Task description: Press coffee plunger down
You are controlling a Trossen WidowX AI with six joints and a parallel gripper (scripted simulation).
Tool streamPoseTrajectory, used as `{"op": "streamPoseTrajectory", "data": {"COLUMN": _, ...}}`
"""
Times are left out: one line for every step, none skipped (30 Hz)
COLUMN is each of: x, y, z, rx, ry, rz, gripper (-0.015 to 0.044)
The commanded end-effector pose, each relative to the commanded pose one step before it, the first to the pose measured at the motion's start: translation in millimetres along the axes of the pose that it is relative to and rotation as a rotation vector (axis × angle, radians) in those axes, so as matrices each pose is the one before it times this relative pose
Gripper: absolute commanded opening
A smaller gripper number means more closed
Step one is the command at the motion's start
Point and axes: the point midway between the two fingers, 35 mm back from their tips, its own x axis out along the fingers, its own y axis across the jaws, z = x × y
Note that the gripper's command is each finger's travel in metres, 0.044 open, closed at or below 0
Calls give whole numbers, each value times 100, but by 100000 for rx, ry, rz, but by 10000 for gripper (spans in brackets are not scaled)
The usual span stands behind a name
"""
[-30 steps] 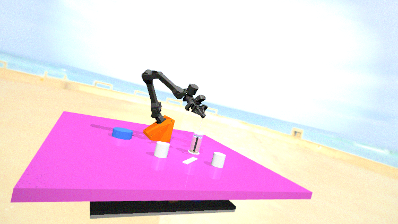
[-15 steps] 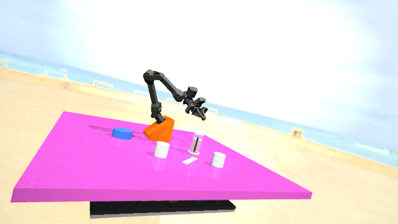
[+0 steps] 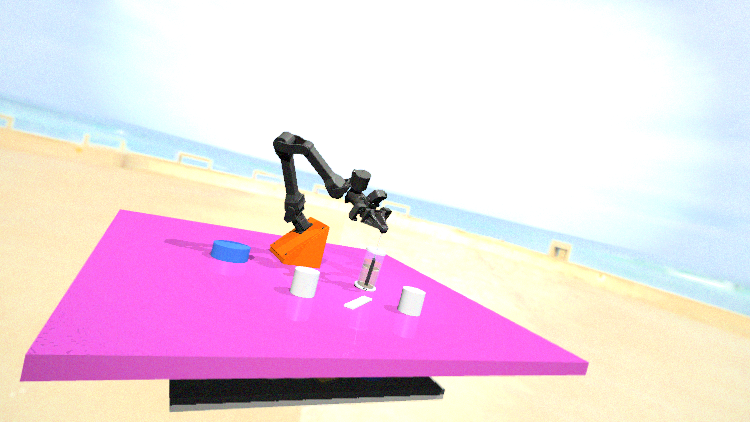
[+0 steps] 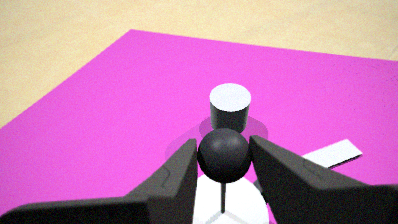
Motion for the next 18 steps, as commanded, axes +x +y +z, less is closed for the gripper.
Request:
{"op": "streamPoseTrajectory", "data": {"x": 759, "y": 60, "z": -2487, "rx": -2209, "ry": 5368, "rz": 285, "gripper": 117}}
{"op": "streamPoseTrajectory", "data": {"x": 103, "y": -5, "z": -131, "rx": -10, "ry": -10, "rz": -12, "gripper": 117}}
{"op": "streamPoseTrajectory", "data": {"x": 103, "y": -6, "z": -129, "rx": -10, "ry": -10, "rz": -13, "gripper": 117}}
{"op": "streamPoseTrajectory", "data": {"x": 104, "y": -7, "z": -128, "rx": -11, "ry": -11, "rz": -14, "gripper": 117}}
{"op": "streamPoseTrajectory", "data": {"x": 105, "y": -7, "z": -126, "rx": -11, "ry": -12, "rz": -15, "gripper": 117}}
{"op": "streamPoseTrajectory", "data": {"x": 106, "y": -8, "z": -124, "rx": -11, "ry": -13, "rz": -16, "gripper": 117}}
{"op": "streamPoseTrajectory", "data": {"x": 107, "y": -8, "z": -122, "rx": -12, "ry": -14, "rz": -17, "gripper": 117}}
{"op": "streamPoseTrajectory", "data": {"x": 109, "y": -9, "z": -120, "rx": -12, "ry": -15, "rz": -19, "gripper": 117}}
{"op": "streamPoseTrajectory", "data": {"x": 112, "y": -9, "z": -117, "rx": -13, "ry": -16, "rz": -20, "gripper": 117}}
{"op": "streamPoseTrajectory", "data": {"x": 115, "y": -10, "z": -113, "rx": -13, "ry": -17, "rz": -21, "gripper": 117}}
{"op": "streamPoseTrajectory", "data": {"x": 120, "y": -10, "z": -109, "rx": -14, "ry": -18, "rz": -22, "gripper": 117}}
{"op": "streamPoseTrajectory", "data": {"x": 126, "y": -11, "z": -103, "rx": -14, "ry": -19, "rz": -24, "gripper": 117}}
{"op": "streamPoseTrajectory", "data": {"x": 135, "y": -11, "z": -95, "rx": -15, "ry": -20, "rz": -25, "gripper": 117}}
{"op": "streamPoseTrajectory", "data": {"x": 122, "y": -10, "z": -70, "rx": -12, "ry": -18, "rz": -22, "gripper": 117}}
{"op": "streamPoseTrajectory", "data": {"x": 131, "y": -9, "z": -56, "rx": -12, "ry": -19, "rz": -23, "gripper": 117}}
{"op": "streamPoseTrajectory", "data": {"x": 147, "y": -7, "z": -39, "rx": -10, "ry": -20, "rz": -26, "gripper": 117}}
{"op": "streamPoseTrajectory", "data": {"x": 114, "y": -2, "z": -7, "rx": -5, "ry": -14, "rz": -19, "gripper": 117}}
{"op": "streamPoseTrajectory", "data": {"x": 108, "y": 3, "z": 17, "rx": -1, "ry": -11, "rz": -17, "gripper": 117}}
